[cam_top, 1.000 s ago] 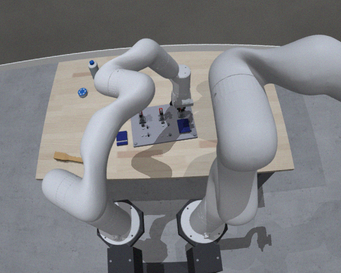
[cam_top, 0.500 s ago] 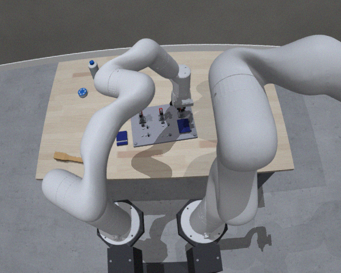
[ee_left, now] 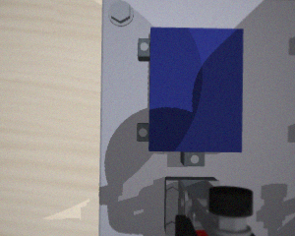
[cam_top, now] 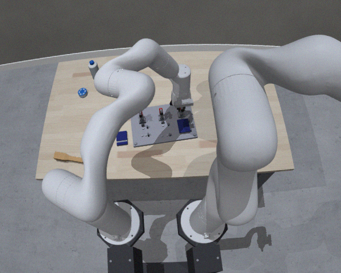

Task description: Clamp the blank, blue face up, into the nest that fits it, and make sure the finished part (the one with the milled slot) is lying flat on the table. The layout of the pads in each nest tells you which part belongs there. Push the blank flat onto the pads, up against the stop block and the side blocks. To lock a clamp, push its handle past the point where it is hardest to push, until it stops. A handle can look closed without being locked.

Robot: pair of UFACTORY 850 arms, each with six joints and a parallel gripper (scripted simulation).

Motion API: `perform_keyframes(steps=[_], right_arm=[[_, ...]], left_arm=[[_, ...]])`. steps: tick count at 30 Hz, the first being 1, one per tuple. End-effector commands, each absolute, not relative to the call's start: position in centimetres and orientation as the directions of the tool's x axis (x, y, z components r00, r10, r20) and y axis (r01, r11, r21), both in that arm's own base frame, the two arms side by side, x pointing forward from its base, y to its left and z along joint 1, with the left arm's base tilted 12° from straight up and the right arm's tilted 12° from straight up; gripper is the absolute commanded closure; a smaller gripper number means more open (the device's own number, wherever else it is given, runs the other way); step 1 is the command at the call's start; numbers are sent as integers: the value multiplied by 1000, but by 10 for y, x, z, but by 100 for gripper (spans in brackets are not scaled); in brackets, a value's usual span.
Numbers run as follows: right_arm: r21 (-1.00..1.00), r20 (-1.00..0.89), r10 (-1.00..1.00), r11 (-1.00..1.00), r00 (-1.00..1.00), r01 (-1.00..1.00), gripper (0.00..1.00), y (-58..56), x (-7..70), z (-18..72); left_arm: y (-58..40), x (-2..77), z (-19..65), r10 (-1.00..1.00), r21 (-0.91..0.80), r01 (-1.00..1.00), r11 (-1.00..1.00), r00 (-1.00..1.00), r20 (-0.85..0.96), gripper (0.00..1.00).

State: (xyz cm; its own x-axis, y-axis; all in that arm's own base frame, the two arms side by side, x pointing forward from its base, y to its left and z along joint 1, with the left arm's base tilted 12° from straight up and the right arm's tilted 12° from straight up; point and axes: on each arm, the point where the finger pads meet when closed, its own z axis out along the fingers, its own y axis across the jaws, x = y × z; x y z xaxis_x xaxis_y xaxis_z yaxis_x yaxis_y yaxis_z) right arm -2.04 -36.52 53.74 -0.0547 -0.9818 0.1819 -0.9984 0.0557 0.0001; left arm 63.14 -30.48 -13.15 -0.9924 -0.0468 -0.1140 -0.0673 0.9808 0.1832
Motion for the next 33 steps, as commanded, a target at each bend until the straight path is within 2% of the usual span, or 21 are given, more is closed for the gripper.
perform_keyframes(steps=[1,33], right_arm=[[0,184,-981,56,-55,-998,0,-365,-20,538],[0,184,-981,56,-55,-998,0,-365,-20,538]], left_arm=[[-306,634,-130,-47,181,-68,981,-992,-117,100],[-304,652,-130,-47,181,-68,981,-992,-117,100]])
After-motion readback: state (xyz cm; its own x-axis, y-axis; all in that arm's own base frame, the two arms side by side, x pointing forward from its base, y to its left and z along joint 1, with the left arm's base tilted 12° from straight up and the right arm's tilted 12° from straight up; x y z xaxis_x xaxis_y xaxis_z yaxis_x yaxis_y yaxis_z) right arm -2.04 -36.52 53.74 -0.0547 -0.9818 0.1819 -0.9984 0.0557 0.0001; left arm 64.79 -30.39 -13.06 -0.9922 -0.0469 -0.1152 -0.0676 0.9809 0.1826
